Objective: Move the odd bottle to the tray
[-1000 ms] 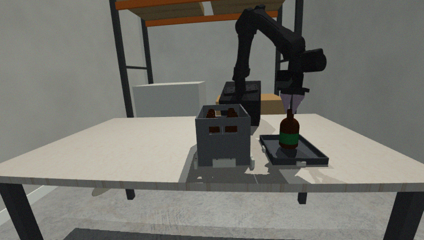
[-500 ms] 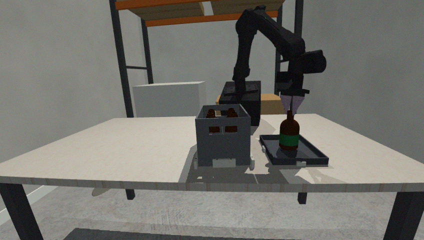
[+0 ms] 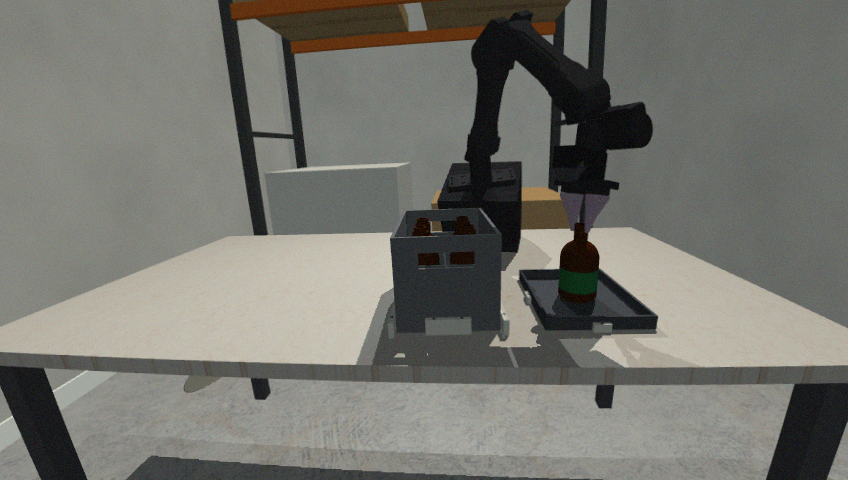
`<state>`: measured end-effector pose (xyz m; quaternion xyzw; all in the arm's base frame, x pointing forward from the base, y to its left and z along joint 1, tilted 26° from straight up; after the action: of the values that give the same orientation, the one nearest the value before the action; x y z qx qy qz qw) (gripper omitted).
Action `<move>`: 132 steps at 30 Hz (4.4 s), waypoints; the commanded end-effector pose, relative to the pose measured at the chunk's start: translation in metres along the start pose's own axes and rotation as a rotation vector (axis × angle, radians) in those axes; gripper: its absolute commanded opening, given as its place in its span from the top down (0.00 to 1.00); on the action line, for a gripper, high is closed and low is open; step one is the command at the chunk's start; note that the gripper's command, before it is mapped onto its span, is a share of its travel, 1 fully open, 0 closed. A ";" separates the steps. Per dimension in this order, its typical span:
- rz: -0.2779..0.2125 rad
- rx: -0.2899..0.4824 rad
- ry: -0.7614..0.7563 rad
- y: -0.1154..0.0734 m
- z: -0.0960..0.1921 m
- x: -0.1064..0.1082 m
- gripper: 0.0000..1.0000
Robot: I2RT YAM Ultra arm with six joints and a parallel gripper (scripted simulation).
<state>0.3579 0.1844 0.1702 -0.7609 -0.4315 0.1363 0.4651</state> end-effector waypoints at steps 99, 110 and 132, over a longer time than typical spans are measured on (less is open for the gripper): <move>-0.029 -0.027 0.010 -0.009 -0.008 0.006 0.00; -0.029 -0.027 0.010 -0.009 -0.008 0.006 0.00; -0.029 -0.027 0.010 -0.009 -0.008 0.006 0.00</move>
<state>0.3576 0.1844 0.1699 -0.7606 -0.4316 0.1368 0.4652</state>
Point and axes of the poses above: the point where the finger pads meet when closed, its own y axis out along the fingers, its own x axis across the jaws, z = x × y, the point moved 8 cm from there along -y, back along the fingers, and after that the axes turned 2 degrees about -y, right-handed, at the moved point
